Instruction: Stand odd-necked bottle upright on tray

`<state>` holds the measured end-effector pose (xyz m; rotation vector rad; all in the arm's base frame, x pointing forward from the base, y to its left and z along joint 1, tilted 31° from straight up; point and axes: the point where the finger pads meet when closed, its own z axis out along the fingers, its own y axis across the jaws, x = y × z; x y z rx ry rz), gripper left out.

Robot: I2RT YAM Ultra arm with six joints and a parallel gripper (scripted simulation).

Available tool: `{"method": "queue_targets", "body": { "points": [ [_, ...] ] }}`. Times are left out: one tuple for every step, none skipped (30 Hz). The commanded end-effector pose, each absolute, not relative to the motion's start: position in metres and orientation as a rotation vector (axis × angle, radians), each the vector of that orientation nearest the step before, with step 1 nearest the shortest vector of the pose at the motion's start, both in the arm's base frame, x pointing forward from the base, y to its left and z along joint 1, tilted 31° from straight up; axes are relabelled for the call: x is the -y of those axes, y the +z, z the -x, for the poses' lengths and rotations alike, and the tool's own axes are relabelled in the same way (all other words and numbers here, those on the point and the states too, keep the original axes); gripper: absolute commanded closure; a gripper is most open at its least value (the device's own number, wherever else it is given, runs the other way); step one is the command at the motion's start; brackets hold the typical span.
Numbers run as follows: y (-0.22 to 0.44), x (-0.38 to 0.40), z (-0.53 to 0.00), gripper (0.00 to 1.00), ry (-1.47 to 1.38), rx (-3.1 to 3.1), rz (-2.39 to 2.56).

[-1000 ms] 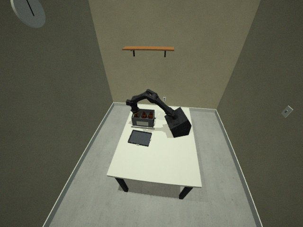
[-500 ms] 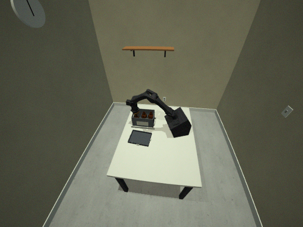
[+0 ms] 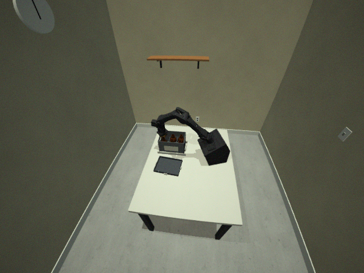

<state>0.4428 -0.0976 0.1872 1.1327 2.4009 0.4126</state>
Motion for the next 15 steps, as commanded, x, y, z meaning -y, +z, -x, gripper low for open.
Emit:
{"method": "queue_targets", "body": {
  "points": [
    [0.231,0.108,-0.436,1.0,0.405,-2.325,-1.108],
    [0.233,0.108,-0.435,1.0,0.404,-2.325,-1.108],
    [0.234,0.108,-0.435,1.0,0.404,-2.325,-1.108],
    [0.235,0.108,-0.434,1.0,0.404,-2.325,-1.108],
    [0.236,0.108,-0.434,1.0,0.405,-2.325,-1.107],
    [0.237,0.108,-0.434,1.0,0.406,-2.325,-1.107],
    [0.238,0.108,-0.433,1.0,0.406,-2.325,-1.107],
    [0.239,0.108,-0.433,1.0,0.406,-2.325,-1.107],
    [0.24,0.108,-0.433,1.0,0.406,-2.325,-1.107],
    [0.241,0.108,-0.432,1.0,0.406,-2.325,-1.107],
    [0.241,0.108,-0.432,1.0,0.406,-2.325,-1.107],
    [0.241,0.108,-0.432,1.0,0.406,-2.325,-1.107],
    [0.242,0.109,-0.432,1.0,0.405,-2.325,-1.107],
    [0.242,0.109,-0.432,1.0,0.405,-2.325,-1.107],
    [0.243,0.109,-0.432,1.0,0.404,-2.325,-1.107]
  ]
}}
